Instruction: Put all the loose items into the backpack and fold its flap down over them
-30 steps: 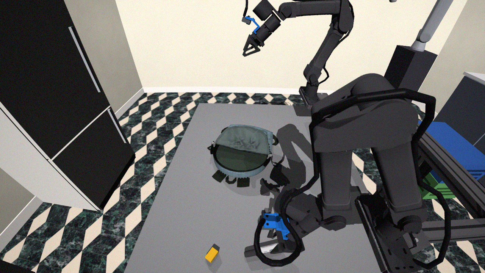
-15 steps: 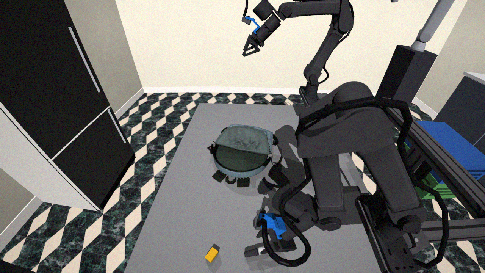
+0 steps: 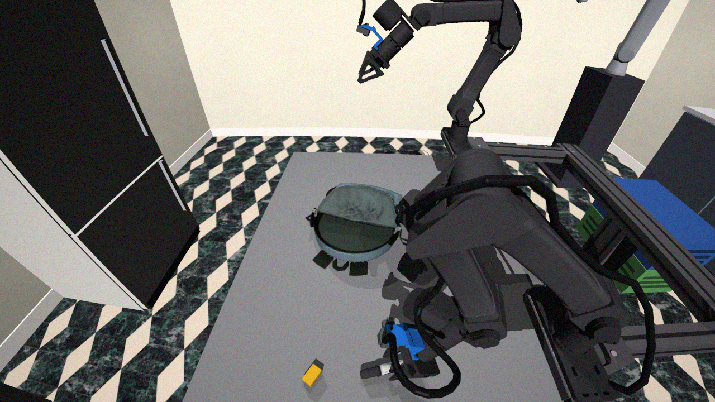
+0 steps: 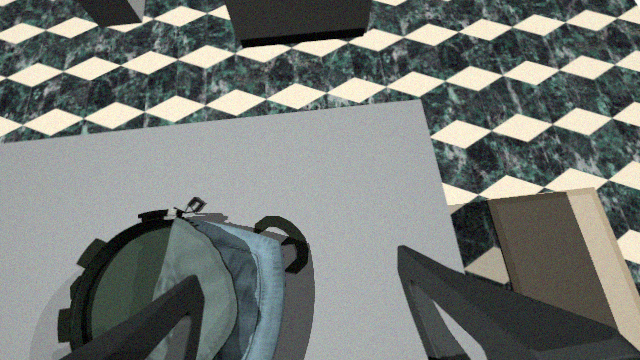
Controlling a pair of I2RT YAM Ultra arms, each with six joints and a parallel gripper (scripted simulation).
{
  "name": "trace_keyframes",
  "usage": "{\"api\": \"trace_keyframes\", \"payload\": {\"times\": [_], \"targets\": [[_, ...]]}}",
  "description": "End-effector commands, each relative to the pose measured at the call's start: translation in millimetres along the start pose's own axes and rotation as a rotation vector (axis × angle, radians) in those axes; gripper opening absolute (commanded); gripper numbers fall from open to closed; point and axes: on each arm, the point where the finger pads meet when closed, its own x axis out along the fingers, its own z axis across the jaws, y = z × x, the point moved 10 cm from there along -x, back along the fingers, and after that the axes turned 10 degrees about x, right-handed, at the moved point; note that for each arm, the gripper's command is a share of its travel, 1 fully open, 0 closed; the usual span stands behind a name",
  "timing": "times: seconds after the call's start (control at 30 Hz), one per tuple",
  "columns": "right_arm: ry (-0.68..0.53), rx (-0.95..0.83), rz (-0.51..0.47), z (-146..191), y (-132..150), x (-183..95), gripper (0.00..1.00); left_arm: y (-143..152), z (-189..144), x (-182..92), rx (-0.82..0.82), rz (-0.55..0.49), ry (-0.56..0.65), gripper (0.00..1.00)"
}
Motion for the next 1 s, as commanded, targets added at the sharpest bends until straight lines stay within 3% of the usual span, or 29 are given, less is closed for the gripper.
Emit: {"api": "trace_keyframes", "payload": {"times": [0.0,0.2,0.5,0.53,0.7,0.73,0.97], "targets": [[-0.001,-0.001,-0.017,0.5,-3.3,-3.2,0.90,-2.2,-5.7,12.5,-0.016,-0.056,0.002,0.49],[-0.001,-0.001,-0.017,0.5,-3.3,-3.2,0.90,12.7,-8.2,26.1,-0.017,-0.056,0.004,0.49],[-0.001,-0.001,-0.017,0.5,-3.3,-3.2,0.90,14.9,-8.6,25.5,-0.013,-0.047,0.002,0.49],[-0.001,-0.001,-0.017,0.5,-3.3,-3.2,0.90,15.4,-8.7,25.3,-0.013,-0.045,0.002,0.41],[-0.001,-0.001,-0.017,0.5,-3.3,-3.2,0.90,15.6,-9.0,24.6,-0.014,-0.049,0.003,0.41],[-0.001,-0.001,-0.017,0.5,-3.3,-3.2,0.90,15.7,-8.7,24.6,-0.015,-0.049,0.002,0.32],[-0.001,-0.001,-0.017,0.5,-3.3,-3.2,0.90,16.6,-9.0,23.9,-0.014,-0.049,0.003,0.32]]}}
